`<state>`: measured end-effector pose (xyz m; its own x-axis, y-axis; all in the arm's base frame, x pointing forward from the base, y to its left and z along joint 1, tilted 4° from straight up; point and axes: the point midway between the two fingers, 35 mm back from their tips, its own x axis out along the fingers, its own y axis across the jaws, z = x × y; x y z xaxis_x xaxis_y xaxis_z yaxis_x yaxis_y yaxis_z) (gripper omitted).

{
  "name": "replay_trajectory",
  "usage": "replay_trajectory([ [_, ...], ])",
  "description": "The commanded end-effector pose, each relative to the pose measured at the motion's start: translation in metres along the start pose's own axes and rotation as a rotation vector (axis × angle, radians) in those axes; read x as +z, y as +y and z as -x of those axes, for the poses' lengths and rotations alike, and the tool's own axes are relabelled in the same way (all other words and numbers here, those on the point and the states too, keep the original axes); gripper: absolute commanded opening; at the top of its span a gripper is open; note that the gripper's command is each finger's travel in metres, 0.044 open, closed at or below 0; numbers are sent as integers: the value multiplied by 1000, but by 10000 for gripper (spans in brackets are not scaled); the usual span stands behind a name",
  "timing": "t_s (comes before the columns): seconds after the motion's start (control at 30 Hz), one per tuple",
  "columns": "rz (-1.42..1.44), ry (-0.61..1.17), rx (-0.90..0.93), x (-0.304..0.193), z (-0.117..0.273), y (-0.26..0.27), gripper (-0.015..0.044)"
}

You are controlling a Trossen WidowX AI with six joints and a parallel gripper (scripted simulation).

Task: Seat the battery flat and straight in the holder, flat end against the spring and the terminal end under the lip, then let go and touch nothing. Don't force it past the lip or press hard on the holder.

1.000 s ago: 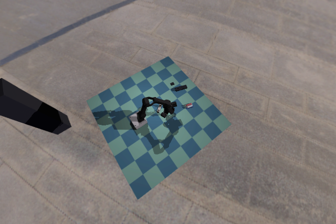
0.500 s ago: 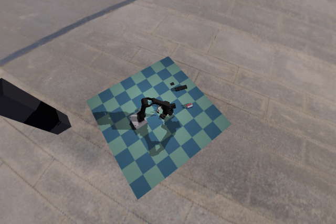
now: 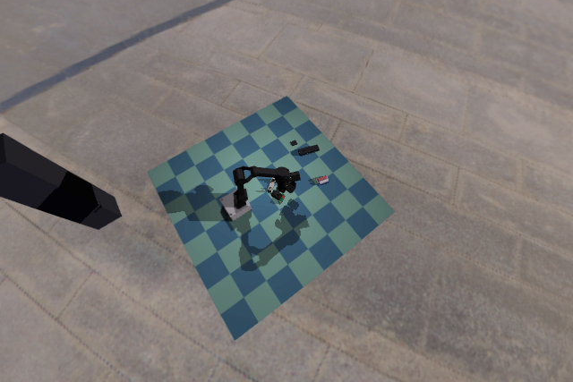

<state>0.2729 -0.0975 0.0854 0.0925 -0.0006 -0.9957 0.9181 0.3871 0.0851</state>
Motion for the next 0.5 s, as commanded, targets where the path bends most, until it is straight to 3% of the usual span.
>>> replay_trajectory([
  [0.0,7,-2,10,0,5,1,0],
  [0.17,0,1,-1,0,0,0,0],
  [0.27,141,1,0,0,-5,-2,79],
  [0.47,714,-1,3,2,-29,-7,232],
])
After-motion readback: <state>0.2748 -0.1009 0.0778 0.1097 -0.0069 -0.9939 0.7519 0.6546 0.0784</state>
